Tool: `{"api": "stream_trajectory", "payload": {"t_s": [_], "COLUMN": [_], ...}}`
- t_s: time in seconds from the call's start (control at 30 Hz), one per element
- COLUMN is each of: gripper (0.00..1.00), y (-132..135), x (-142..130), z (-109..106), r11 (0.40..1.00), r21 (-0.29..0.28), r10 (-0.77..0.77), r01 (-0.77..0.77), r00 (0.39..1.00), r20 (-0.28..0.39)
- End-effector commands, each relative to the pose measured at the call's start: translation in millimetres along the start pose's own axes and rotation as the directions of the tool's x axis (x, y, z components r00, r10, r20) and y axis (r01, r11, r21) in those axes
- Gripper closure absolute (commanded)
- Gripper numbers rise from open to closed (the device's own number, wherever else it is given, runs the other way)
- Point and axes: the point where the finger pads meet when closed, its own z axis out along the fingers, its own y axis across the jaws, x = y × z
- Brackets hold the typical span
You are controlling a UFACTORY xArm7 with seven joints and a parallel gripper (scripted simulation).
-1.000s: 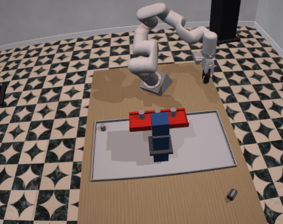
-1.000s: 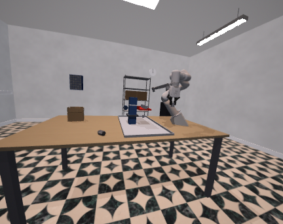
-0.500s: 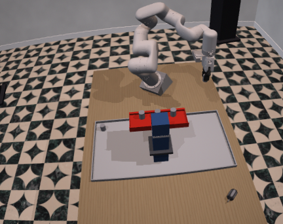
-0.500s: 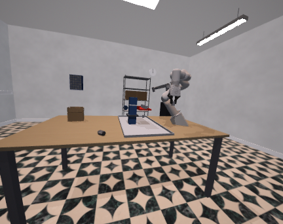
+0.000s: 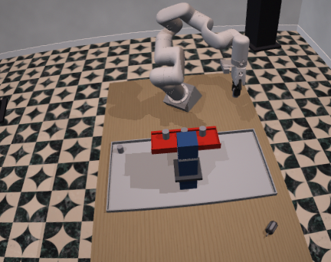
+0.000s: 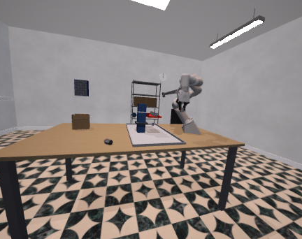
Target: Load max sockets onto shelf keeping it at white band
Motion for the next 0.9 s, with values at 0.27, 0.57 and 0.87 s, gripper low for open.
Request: {"api": "stream_trajectory", "payload": {"t_s": [0.27,0.57,0.87], "gripper": [1.0,1.0,1.0], "y": [-38.1,-38.6,-101.8], "x": [134.5,146.9,139.2], "z": [0.4,3.8,1.3], "r11": [1.0,1.0,1.0], "r21": [-0.004,-0.011,-0.016], "r10": [0.001,-0.003,-0.013], "r01": [-0.001,0.003,0.013], "r00": [1.0,1.0,1.0], "r20": [0.007,0.009,0.004]}}
